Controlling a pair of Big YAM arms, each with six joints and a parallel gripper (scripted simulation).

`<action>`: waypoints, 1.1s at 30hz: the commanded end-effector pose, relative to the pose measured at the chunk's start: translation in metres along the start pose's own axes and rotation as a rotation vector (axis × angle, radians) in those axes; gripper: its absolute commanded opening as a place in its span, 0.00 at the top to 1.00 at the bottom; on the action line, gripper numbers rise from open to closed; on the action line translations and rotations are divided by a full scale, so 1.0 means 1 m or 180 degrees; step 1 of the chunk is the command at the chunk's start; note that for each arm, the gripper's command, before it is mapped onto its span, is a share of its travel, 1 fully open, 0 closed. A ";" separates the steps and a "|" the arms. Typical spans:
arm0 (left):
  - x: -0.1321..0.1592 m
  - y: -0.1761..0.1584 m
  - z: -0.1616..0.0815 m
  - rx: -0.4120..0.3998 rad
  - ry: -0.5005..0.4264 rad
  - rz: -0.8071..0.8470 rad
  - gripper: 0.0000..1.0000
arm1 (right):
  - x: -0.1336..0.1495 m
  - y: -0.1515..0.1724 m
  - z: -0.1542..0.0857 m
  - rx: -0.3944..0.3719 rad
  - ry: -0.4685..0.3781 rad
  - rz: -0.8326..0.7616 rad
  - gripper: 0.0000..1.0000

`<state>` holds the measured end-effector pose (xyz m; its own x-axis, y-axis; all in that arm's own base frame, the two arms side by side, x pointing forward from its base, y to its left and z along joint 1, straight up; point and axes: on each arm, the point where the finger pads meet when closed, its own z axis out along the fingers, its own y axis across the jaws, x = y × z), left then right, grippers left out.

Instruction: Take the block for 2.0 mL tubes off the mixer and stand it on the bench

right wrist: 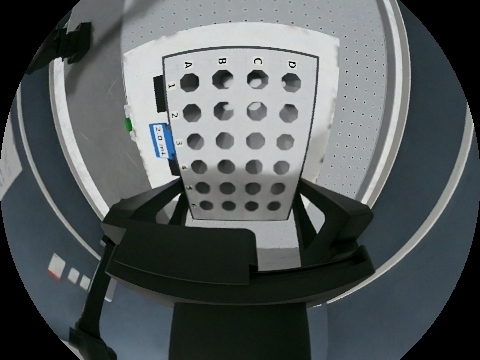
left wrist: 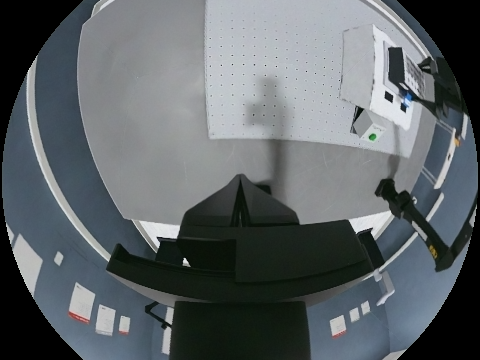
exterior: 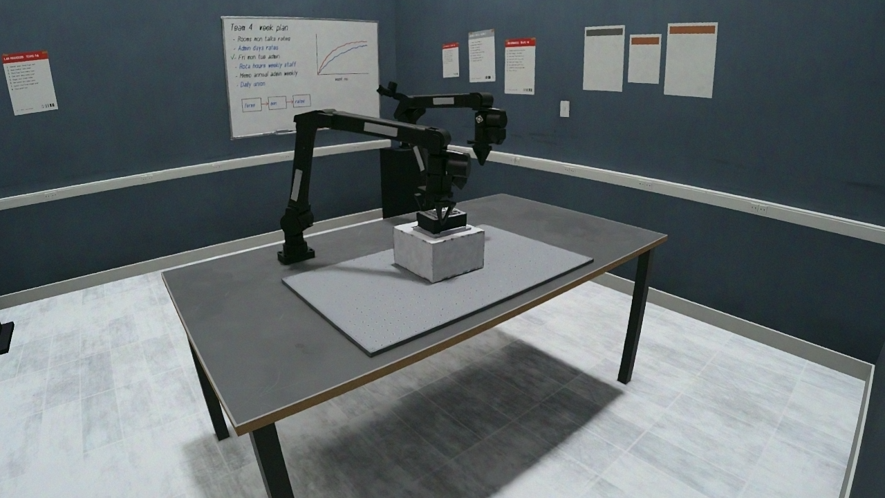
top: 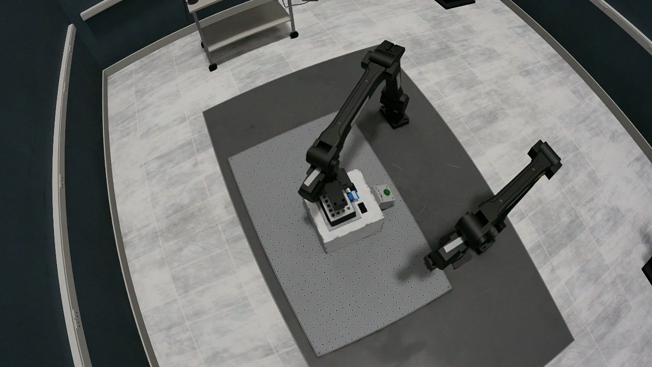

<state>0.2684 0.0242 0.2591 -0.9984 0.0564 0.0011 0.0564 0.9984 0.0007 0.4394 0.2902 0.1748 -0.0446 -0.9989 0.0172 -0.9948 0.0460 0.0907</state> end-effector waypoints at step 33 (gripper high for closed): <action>-0.002 0.003 -0.003 -0.0009 -0.0025 -0.0017 1.00 | -0.019 -0.015 -0.028 0.0178 -0.0174 0.0004 1.00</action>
<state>0.2696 0.0243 0.2610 -0.9984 0.0564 -0.0038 0.0564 0.9984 0.0014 0.4397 0.2902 0.1747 -0.0450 -0.9988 0.0168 -0.9949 0.0463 0.0895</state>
